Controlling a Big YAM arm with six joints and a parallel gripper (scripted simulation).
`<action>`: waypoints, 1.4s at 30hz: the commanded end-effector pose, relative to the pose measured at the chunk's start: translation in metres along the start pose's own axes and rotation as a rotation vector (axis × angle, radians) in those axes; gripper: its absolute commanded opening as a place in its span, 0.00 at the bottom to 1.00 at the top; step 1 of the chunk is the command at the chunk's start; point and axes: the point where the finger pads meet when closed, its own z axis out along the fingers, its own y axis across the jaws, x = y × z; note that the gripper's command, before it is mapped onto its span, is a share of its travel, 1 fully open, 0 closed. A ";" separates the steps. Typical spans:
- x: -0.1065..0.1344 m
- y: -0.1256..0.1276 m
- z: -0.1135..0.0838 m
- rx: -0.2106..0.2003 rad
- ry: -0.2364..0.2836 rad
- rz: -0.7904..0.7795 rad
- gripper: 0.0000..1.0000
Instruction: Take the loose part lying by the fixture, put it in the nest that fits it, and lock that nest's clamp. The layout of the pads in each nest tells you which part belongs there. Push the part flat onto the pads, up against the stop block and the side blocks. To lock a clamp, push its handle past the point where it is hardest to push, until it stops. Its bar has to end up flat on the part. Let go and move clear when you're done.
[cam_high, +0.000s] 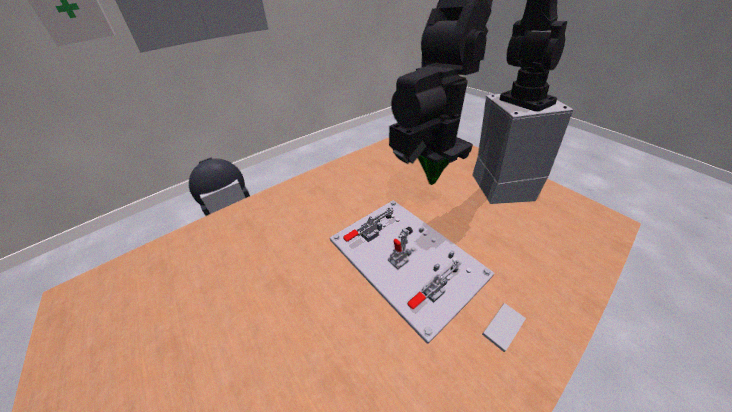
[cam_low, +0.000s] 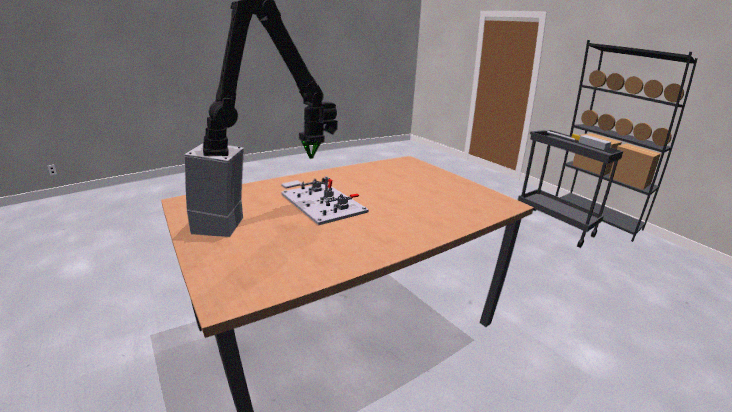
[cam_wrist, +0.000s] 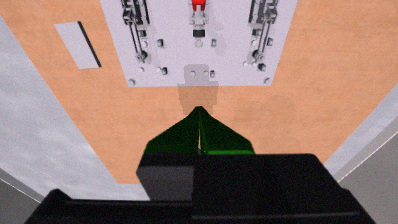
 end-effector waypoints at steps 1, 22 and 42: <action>-0.014 0.000 -0.002 0.001 -0.015 -0.013 0.00; -0.014 0.000 -0.002 0.001 -0.015 -0.012 0.45; -0.014 0.000 -0.002 0.001 -0.015 -0.012 0.92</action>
